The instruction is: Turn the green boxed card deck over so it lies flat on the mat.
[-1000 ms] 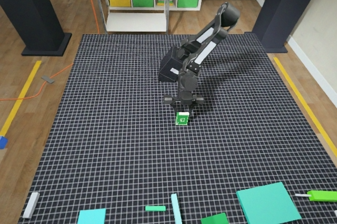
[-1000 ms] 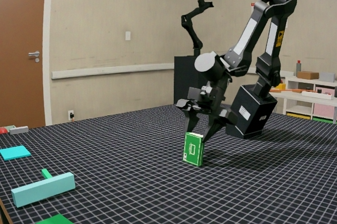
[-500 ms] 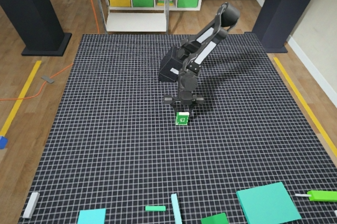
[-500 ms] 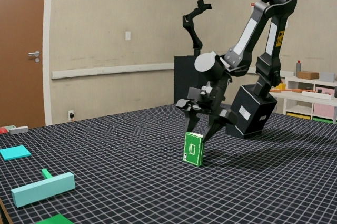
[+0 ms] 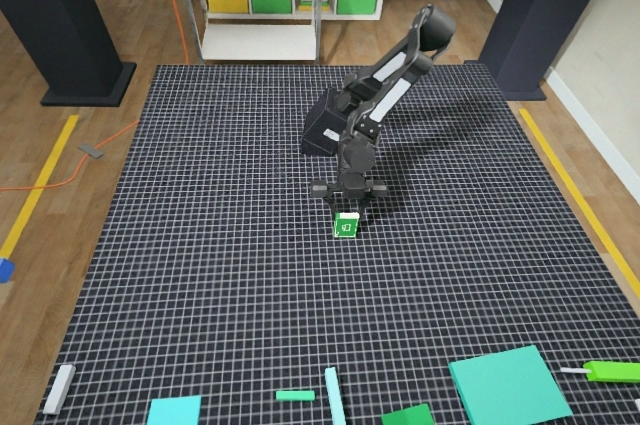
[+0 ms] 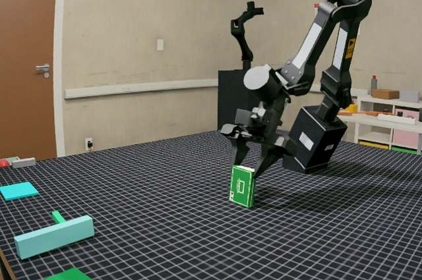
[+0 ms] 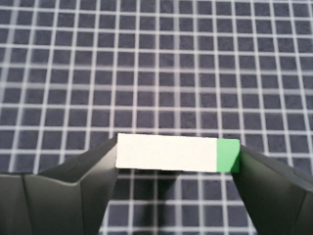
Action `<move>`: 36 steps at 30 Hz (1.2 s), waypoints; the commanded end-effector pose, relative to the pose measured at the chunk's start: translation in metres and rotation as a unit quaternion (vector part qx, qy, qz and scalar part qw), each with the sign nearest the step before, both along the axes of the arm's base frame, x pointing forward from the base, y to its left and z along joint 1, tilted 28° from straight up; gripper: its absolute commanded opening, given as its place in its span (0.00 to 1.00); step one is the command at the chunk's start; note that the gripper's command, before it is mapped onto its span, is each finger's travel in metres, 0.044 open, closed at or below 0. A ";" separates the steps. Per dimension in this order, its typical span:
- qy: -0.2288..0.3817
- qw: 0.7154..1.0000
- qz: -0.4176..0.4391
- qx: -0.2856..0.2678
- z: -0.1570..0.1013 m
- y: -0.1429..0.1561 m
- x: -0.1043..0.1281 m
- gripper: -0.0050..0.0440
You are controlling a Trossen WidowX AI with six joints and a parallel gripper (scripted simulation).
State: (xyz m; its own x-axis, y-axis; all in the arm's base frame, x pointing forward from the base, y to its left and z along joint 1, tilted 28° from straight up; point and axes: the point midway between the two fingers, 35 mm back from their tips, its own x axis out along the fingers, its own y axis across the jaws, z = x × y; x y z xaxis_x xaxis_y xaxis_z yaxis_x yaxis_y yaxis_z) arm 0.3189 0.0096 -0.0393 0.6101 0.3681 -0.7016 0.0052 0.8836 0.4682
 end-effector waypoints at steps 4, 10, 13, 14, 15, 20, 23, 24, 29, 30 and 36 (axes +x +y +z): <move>-0.003 1.000 0.008 -0.002 0.008 -0.002 0.004 0.70; 0.017 1.000 0.015 0.000 0.003 0.001 -0.008 0.70; 0.015 1.000 0.017 -0.002 0.005 0.000 -0.004 0.70; 0.016 1.000 0.019 -0.002 0.006 0.000 -0.002 0.70; 0.022 1.000 0.022 -0.002 0.006 0.000 -0.003 0.70; 0.043 0.999 0.029 0.000 -0.001 0.003 -0.015 0.70; 0.044 0.999 0.028 -0.001 -0.001 0.003 -0.015 0.70; 0.044 0.999 0.028 0.000 -0.001 0.003 -0.015 0.70; 0.044 0.999 0.028 0.000 -0.001 0.002 -0.015 0.70; 0.044 0.999 0.028 0.000 -0.001 0.002 -0.015 0.70; 0.044 0.999 0.028 0.000 -0.001 0.002 -0.015 0.70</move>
State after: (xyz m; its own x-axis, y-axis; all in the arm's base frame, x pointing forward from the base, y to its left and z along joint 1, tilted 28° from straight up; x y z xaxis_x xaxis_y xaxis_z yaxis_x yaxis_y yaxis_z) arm 0.3027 0.0125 -0.0447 0.5151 0.3991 -0.7586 0.0063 0.8832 0.4689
